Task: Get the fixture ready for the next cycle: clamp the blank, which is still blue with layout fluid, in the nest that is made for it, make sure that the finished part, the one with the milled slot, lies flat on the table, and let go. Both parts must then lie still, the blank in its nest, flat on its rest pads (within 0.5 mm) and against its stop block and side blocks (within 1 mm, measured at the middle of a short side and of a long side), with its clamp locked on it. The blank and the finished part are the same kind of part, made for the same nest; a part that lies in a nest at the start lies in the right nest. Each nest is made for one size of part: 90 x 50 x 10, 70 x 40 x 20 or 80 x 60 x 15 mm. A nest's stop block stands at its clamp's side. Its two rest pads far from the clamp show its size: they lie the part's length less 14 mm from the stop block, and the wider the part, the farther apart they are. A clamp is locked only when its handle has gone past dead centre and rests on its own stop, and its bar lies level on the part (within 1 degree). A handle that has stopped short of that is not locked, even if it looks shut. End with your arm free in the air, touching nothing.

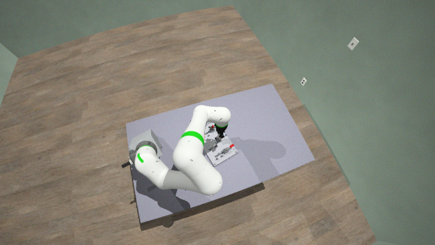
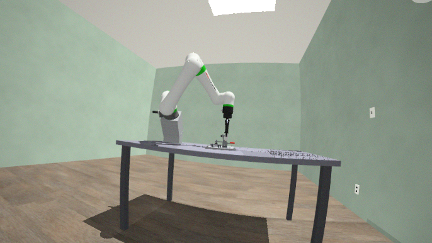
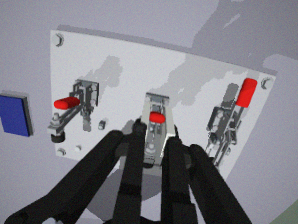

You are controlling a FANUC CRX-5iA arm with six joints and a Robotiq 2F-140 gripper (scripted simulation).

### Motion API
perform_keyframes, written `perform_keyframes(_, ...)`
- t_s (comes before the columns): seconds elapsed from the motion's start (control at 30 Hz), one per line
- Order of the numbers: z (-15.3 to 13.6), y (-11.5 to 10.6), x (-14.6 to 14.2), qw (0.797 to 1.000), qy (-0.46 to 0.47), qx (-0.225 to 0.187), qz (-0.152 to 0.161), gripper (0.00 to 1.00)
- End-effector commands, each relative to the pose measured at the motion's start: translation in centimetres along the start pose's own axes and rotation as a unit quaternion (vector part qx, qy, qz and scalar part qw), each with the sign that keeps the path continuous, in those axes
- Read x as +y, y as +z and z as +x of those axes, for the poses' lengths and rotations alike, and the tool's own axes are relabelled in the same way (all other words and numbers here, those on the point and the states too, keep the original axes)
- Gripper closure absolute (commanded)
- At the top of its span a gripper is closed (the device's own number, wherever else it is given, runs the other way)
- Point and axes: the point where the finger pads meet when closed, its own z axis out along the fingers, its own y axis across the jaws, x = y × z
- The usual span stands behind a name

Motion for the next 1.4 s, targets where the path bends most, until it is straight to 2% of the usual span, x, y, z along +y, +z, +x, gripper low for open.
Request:
perform_keyframes(0.0, -0.23, 0.09, -0.01, 1.000, 0.000, -0.002, 0.000, 1.00)
perform_keyframes(0.77, -0.66, 0.10, -0.01, 1.000, 0.000, -0.002, 0.000, 1.00)
perform_keyframes(0.8, -0.66, 0.10, -0.01, 1.000, 0.000, -0.002, 0.000, 0.72)
perform_keyframes(1.37, -0.66, 0.10, -0.01, 1.000, 0.000, -0.002, 0.000, 0.72)
